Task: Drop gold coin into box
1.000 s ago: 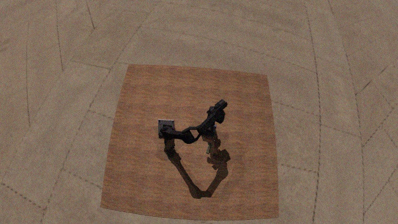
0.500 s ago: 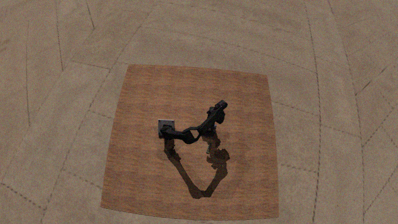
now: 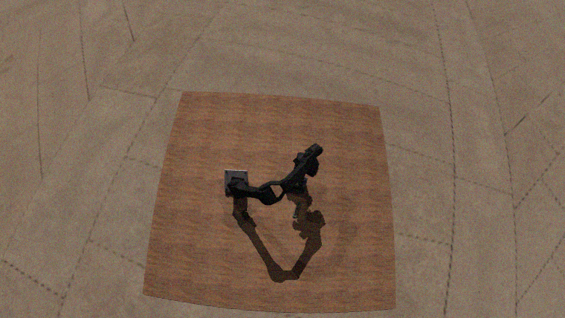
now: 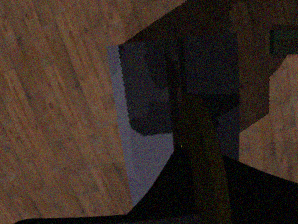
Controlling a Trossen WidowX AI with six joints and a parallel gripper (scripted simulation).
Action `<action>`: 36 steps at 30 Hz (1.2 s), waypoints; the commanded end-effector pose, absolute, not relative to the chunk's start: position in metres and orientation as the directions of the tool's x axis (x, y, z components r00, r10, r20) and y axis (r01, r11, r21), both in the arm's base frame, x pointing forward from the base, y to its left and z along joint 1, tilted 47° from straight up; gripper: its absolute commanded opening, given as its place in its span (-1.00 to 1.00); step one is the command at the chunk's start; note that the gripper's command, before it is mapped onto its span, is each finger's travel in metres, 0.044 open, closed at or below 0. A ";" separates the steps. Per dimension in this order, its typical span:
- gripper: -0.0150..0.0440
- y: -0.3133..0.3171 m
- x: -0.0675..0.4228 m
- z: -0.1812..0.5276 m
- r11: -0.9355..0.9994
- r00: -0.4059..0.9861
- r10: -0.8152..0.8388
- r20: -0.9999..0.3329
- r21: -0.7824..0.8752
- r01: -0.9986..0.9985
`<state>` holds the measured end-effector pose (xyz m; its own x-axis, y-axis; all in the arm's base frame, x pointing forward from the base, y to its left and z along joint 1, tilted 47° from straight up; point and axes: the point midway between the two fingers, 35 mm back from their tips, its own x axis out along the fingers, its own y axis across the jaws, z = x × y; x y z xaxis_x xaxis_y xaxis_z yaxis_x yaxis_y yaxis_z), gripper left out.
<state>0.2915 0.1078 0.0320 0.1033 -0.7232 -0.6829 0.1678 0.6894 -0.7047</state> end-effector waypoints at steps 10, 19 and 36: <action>-0.14 0.105 0.292 0.030 0.689 0.103 -0.723 -0.683 -0.705 0.168; 0.05 0.105 0.292 0.030 0.689 0.103 -0.723 -0.683 -0.705 0.168; 1.00 0.148 0.283 0.073 0.686 0.103 -0.727 -0.679 -0.709 0.164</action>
